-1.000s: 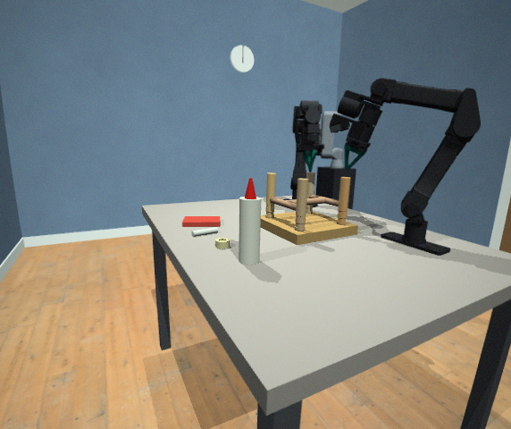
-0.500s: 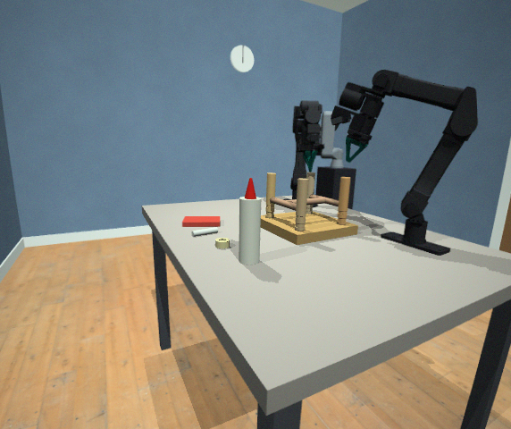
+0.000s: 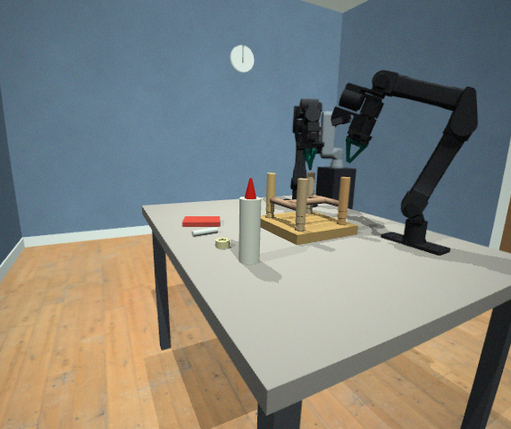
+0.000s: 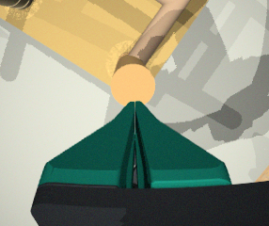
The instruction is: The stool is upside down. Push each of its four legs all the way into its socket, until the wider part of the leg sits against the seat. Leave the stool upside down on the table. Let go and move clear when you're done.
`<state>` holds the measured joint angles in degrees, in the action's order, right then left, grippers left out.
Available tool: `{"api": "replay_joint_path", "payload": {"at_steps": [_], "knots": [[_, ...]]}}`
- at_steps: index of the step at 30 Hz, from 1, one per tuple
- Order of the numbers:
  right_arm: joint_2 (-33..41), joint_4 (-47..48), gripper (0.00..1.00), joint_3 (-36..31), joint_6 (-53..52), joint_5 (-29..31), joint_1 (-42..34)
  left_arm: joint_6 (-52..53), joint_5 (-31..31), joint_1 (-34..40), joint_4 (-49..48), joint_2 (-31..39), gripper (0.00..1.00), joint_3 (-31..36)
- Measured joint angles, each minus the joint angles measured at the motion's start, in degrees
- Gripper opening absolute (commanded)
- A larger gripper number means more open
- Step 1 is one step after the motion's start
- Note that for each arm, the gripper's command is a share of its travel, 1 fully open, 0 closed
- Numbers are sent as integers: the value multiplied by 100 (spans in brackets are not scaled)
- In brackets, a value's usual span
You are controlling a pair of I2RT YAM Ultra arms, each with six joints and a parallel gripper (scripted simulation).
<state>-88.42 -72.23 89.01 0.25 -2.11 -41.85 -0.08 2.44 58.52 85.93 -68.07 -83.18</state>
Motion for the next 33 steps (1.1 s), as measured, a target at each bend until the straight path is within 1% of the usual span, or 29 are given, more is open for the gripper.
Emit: {"api": "replay_joint_path", "payload": {"at_steps": [3,6,13,15,25,29,33], "knots": [[0,-4,0,4,0,0,0,0,0,0,0,0,0,0],[4,-210,0,127,7,-2,2,0,0,0,0,0,0,0],[13,-798,0,901,28,-15,28,0,0,0,0,0,0,0],[26,-831,0,1005,33,-17,31,0,0,0,0,0,0,0],[50,-802,0,861,39,-13,83,0,-7,-70,-83,4,0,35],[168,-463,0,699,37,0,271,0,-26,-328,-428,24,0,120],[398,129,0,433,33,26,608,0,-59,-796,-1047,103,0,260]]}}
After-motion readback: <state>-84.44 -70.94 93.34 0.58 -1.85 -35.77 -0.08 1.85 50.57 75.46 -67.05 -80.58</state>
